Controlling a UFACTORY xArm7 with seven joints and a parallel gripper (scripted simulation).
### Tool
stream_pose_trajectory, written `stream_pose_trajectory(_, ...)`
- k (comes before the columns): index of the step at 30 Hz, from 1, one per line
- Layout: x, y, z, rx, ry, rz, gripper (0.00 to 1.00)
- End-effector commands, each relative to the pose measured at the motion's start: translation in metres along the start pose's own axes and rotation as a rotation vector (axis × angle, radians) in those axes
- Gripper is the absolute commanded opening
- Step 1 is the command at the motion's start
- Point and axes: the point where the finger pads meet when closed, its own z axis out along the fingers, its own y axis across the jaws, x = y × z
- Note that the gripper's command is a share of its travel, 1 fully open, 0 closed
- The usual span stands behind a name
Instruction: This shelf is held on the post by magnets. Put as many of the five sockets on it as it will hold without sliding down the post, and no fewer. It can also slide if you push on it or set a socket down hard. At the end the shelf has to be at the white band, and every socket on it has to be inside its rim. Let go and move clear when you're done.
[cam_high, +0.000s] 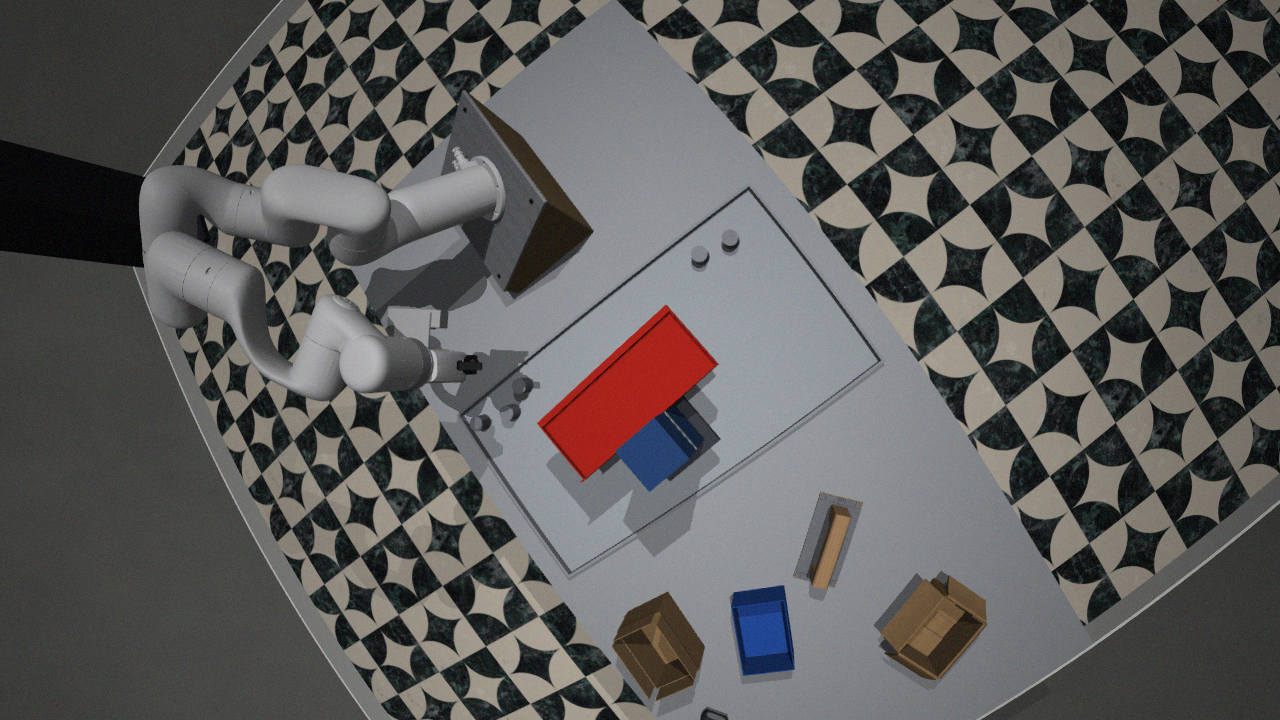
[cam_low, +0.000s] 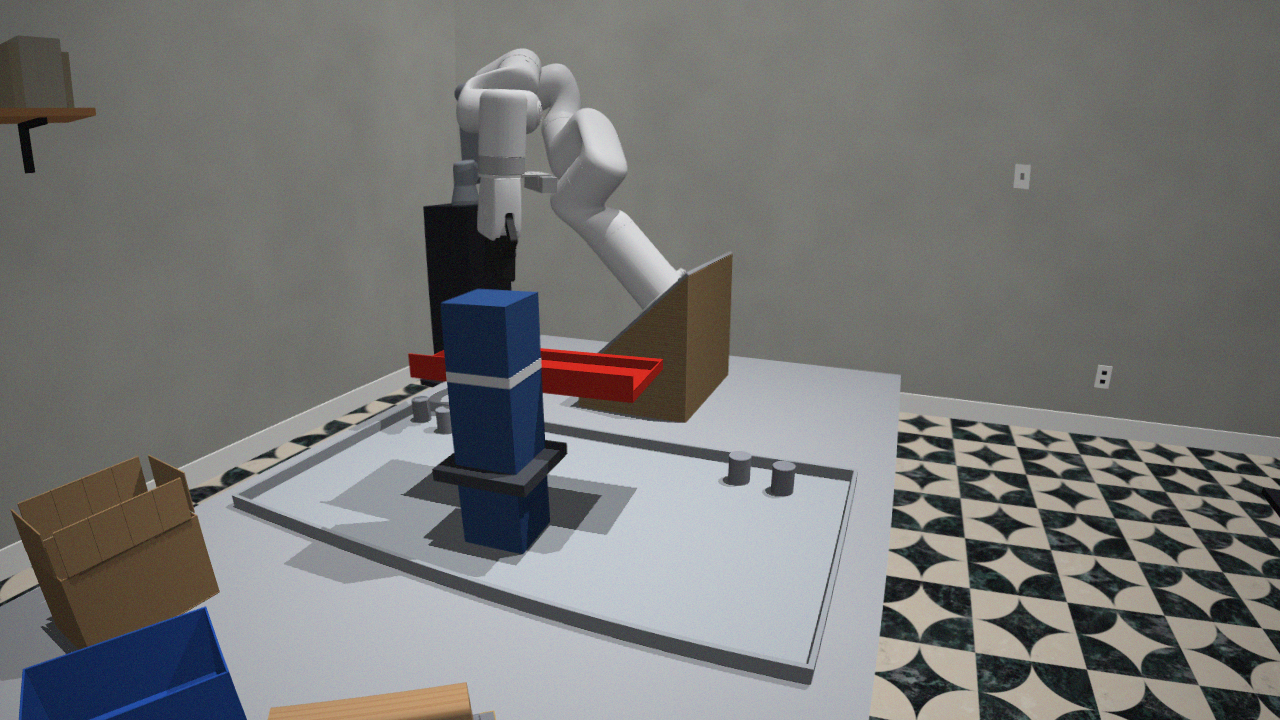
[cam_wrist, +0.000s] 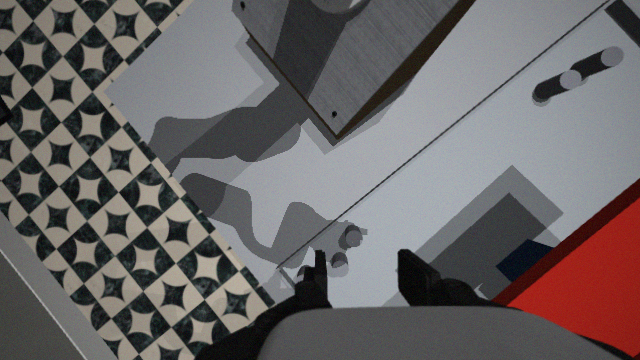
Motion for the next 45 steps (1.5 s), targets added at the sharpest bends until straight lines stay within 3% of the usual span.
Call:
stream_pose_trajectory(1, -0.002, -0.024, 0.007, -0.073, 0.016, -0.177, 0.61)
stream_pose_trajectory(24, -0.002, -0.03, 0.015, -0.095, 0.018, -0.252, 0.61)
stream_pose_trajectory(30, -0.007, -0.023, 0.031, -0.095, 0.018, -0.252, 0.61)
stream_pose_trajectory(37, -0.024, -0.001, 0.084, -0.095, 0.018, -0.252, 0.61)
stream_pose_trajectory(45, -0.036, 0.014, 0.122, -0.095, 0.018, -0.252, 0.61)
